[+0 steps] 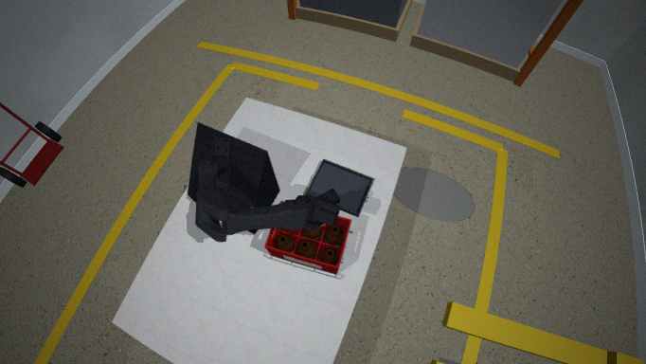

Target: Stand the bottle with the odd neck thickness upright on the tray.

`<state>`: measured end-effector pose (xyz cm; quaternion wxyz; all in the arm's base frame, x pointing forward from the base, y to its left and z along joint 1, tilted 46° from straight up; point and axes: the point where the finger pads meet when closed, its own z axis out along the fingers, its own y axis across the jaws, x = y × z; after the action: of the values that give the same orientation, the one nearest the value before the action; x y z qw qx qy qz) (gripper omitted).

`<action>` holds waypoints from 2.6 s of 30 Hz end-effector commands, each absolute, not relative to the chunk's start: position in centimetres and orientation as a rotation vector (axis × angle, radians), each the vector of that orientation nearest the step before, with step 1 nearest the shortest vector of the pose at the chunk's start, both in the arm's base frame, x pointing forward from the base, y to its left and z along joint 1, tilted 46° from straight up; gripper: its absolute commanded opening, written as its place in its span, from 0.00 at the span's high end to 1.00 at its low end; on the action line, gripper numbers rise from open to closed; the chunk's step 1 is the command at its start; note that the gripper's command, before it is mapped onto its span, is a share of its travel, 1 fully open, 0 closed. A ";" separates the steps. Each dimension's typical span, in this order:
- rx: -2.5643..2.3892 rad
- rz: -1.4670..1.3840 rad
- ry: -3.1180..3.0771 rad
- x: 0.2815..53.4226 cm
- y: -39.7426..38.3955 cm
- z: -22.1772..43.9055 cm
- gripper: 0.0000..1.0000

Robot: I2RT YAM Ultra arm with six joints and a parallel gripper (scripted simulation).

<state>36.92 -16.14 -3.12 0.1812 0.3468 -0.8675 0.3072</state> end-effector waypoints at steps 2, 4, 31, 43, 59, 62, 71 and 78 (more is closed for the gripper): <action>1.001 0.867 -2.451 37.2 -16.0 -4.0 0.39; 1.003 0.861 -2.445 36.9 -16.1 -4.2 0.39; 1.004 0.891 -2.471 38.0 -16.4 -3.9 0.39; 1.004 0.890 -2.470 38.0 -16.4 -3.9 0.39; 1.004 0.890 -2.470 38.0 -16.4 -3.9 0.39; 1.004 0.890 -2.470 38.0 -16.4 -3.9 0.39; 1.004 0.890 -2.470 38.0 -16.4 -3.9 0.39; 1.004 0.890 -2.470 38.0 -16.4 -3.9 0.39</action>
<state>36.97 -16.94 -3.94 0.1773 0.3477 -0.8670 0.3097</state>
